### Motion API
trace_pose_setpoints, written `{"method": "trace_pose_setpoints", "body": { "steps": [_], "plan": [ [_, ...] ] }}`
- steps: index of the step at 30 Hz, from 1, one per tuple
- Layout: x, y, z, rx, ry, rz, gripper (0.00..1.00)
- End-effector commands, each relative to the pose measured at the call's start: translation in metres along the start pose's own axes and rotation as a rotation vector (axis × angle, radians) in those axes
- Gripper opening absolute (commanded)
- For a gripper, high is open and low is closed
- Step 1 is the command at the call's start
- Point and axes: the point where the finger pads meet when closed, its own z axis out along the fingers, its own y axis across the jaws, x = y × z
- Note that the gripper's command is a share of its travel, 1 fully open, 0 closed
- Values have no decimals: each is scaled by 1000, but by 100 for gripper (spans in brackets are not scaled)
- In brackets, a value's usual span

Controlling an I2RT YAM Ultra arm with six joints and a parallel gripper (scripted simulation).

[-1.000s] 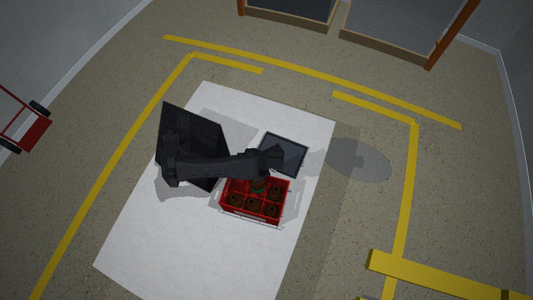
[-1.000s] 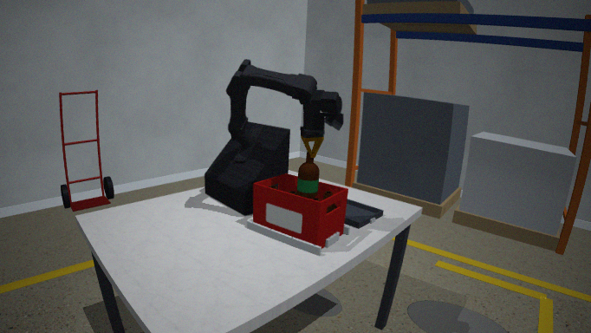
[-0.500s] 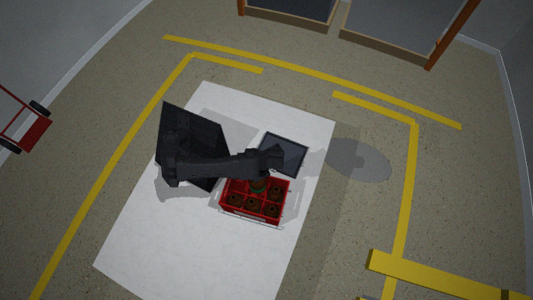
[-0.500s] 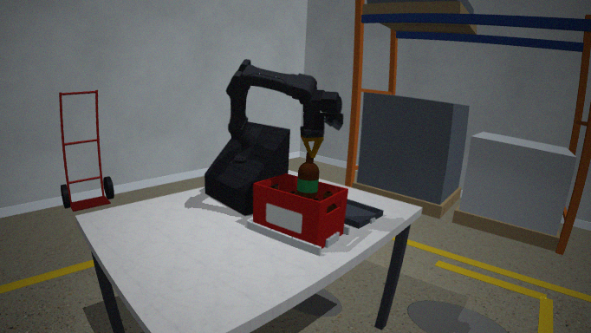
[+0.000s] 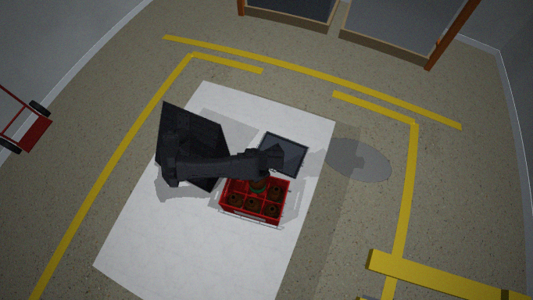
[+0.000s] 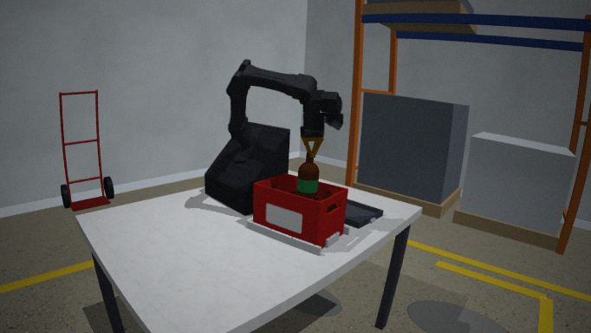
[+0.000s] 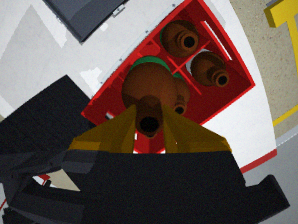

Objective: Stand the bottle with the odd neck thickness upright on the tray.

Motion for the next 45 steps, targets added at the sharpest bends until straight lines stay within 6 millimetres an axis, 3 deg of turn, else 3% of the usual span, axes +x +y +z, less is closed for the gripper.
{"method": "trace_pose_setpoints", "body": {
  "steps": [1,45],
  "plan": [
    [-13,-2,-19,26,-47,2,0],
    [-14,3,-20,15,-30,-12,0]
  ]
}}
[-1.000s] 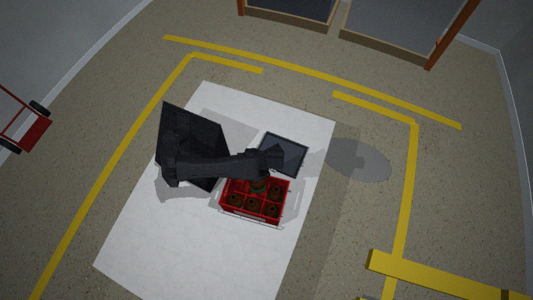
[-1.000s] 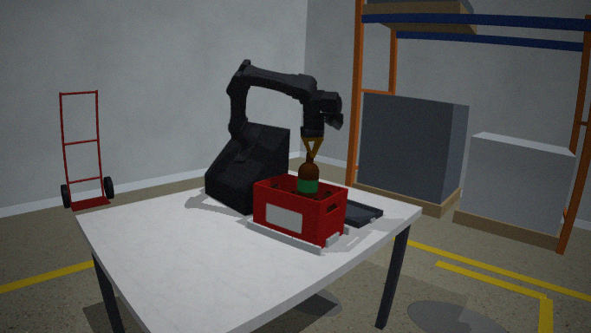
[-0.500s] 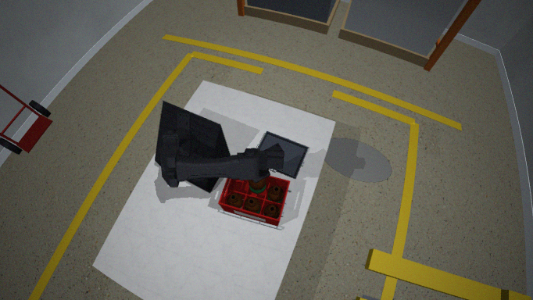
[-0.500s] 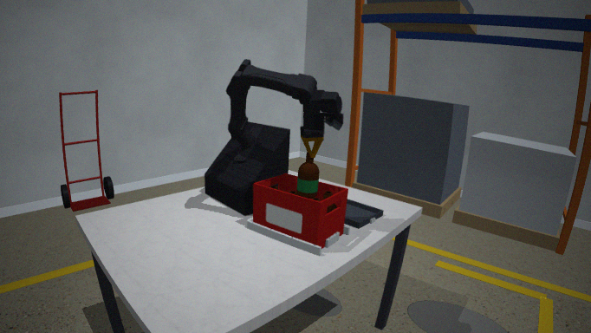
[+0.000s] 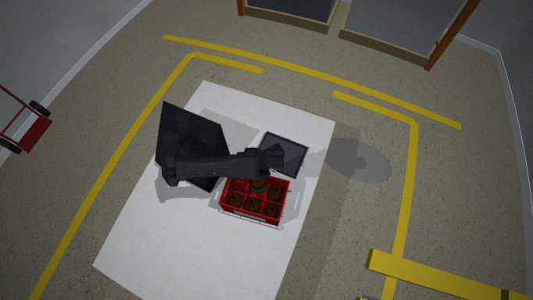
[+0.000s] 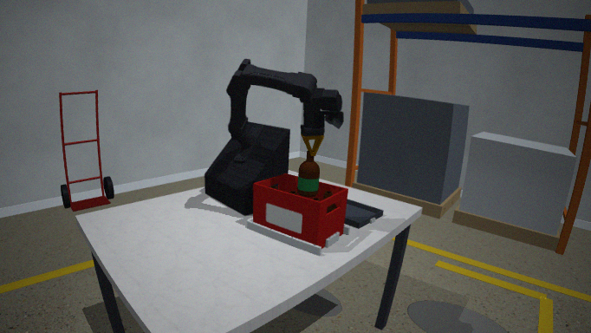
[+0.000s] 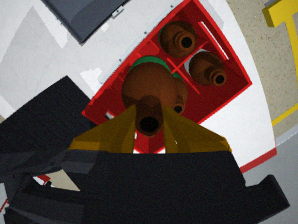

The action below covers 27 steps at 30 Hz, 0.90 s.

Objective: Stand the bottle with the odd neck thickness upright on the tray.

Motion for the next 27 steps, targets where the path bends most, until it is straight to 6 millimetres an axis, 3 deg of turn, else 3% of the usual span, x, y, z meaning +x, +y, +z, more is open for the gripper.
{"method": "trace_pose_setpoints", "body": {
  "steps": [1,27],
  "plan": [
    [-12,4,-15,10,-26,-16,0],
    [-14,6,-42,11,-27,-15,0]
  ]
}}
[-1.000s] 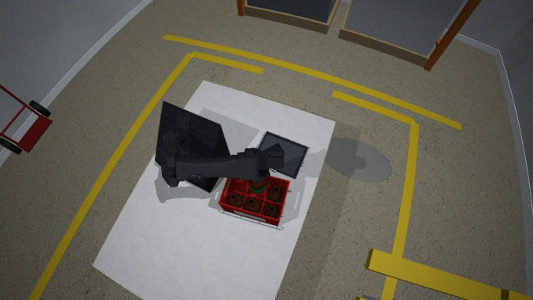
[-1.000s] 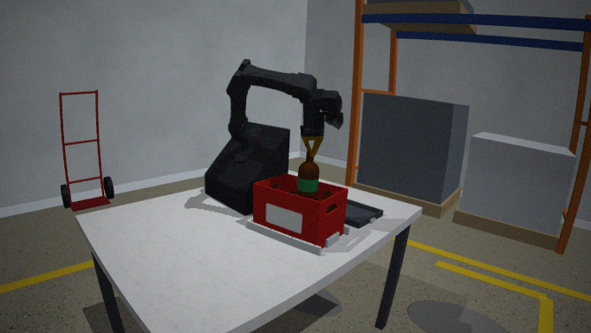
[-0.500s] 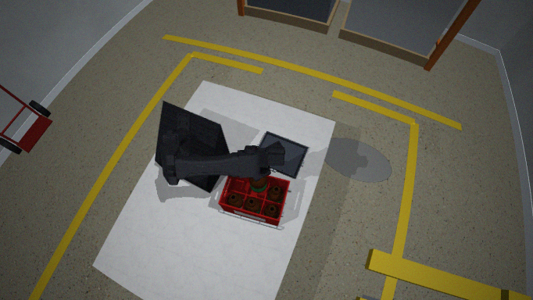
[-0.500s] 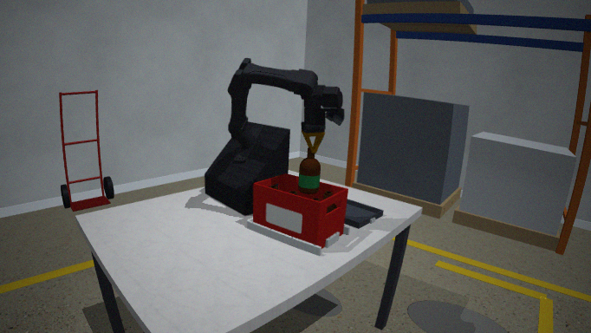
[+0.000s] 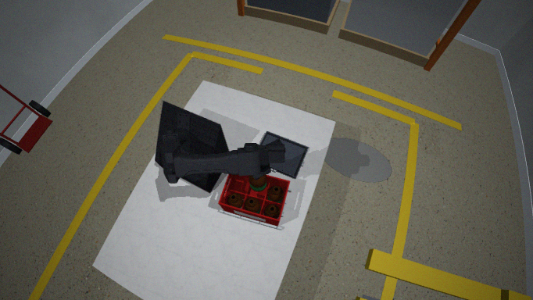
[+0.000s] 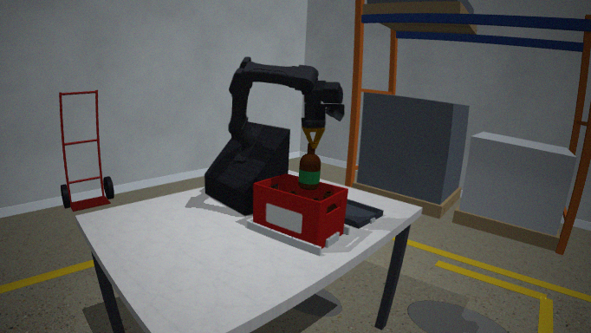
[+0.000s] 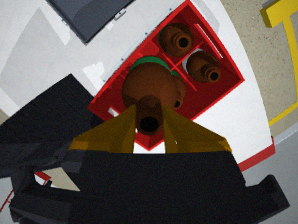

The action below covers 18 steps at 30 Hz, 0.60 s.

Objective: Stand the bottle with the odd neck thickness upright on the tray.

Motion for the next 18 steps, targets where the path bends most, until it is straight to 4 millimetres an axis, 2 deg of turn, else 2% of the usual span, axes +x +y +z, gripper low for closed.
{"method": "trace_pose_setpoints", "body": {
  "steps": [1,18],
  "plan": [
    [-9,4,-19,12,-29,-10,0],
    [-9,4,-24,13,-33,-10,0]
  ]
}}
